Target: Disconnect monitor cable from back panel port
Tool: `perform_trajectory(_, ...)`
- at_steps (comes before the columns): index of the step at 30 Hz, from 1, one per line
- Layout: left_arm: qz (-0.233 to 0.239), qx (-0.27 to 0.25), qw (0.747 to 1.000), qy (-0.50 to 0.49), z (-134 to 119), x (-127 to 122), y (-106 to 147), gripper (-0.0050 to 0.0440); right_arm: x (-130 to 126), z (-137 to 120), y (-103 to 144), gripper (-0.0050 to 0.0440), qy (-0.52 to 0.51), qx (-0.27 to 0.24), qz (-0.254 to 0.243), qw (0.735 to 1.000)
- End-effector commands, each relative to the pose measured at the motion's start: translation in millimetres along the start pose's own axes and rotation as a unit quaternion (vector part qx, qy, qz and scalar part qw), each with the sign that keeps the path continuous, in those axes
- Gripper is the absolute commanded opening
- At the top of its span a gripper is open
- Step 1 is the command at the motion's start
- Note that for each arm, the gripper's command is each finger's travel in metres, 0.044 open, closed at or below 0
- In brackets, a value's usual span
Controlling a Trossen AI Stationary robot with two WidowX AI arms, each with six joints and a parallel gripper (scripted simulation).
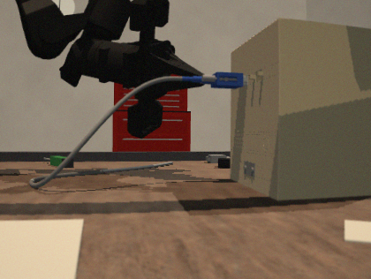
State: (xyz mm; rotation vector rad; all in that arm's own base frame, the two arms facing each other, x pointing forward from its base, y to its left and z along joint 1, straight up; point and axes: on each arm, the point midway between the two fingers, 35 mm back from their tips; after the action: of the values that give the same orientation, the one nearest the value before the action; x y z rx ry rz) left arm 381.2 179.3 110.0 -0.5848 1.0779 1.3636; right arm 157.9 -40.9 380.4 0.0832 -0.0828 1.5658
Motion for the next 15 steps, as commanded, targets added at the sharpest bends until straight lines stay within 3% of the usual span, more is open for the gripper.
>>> perform_trajectory(1, -0.024, -0.008, 1.0, 0.016, 5.6, -5.0, 0.7, 0.0, 1.8, 3.2, 0.3, 0.044, 0.004, -0.001, 0.002, 1.0)
perform_trajectory(15, -0.052, -0.011, 0.997, 0.056, 5.1, -2.9, 0.5, 0.0, 1.8, 3.2, 0.3, 0.044, 0.004, -0.001, 0.002, 1.0)
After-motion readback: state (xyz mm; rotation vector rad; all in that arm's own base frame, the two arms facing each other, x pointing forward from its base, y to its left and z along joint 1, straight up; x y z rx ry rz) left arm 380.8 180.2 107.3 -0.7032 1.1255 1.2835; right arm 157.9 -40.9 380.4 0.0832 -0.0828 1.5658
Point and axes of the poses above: on each arm, the point midway between the two fingers, 35 mm back from their tips, its own y axis back along the fingers, its own x axis across the jaws, z = x × y, and after that the axes turned 6 degrees about -y, right-handed
